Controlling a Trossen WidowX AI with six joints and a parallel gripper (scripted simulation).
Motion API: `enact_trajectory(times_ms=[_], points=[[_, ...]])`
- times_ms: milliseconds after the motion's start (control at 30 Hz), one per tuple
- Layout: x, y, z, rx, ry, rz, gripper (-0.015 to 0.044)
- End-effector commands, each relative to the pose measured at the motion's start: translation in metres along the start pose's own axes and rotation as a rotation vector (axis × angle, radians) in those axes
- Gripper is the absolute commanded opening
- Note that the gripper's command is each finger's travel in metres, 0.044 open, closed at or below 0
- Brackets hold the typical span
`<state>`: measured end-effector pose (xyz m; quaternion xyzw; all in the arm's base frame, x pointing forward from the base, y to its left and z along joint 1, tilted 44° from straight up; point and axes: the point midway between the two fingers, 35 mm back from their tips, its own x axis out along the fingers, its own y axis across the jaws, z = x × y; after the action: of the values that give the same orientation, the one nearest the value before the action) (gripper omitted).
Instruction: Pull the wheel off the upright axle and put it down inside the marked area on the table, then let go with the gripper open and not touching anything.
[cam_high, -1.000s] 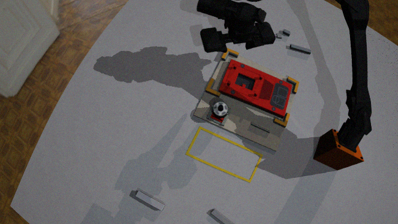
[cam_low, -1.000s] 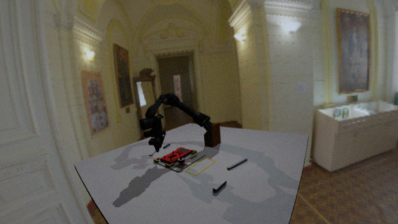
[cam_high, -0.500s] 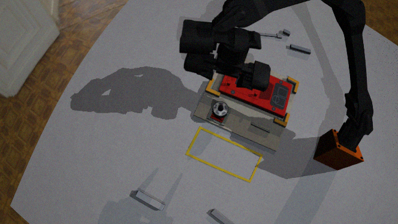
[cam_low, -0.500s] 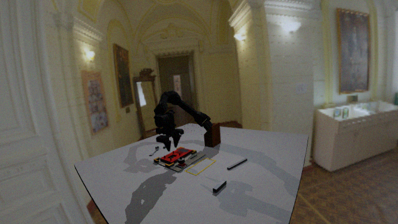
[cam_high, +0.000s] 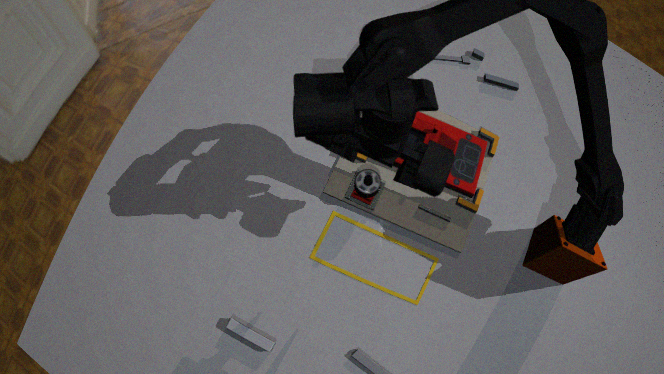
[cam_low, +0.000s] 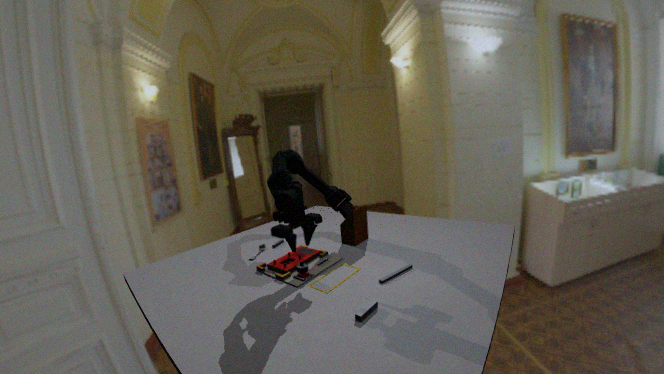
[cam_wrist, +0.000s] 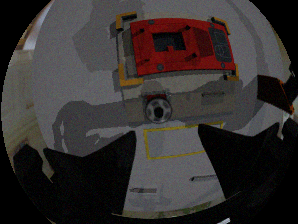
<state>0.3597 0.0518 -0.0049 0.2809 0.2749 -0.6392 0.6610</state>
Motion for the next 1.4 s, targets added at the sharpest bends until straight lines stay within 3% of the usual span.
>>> enact_trajectory(times_ms=[0,367,567,700,967,1133,1367], points=[[0.001,0.005,0.001,0.009,0.002,-0.004,0.03],[0.07,0.005,0.001,0.009,0.0,-0.003,0.03],[0.075,0.005,0.002,0.009,-0.001,-0.003,0.03],[0.072,0.006,0.003,0.019,0.004,-0.011,0.0195],[0.072,0.006,0.003,0.019,0.004,-0.011,0.0142],[0.071,0.006,0.003,0.019,0.003,-0.011,0.001],[0.069,0.006,0.003,0.018,0.003,-0.01,0.0]])
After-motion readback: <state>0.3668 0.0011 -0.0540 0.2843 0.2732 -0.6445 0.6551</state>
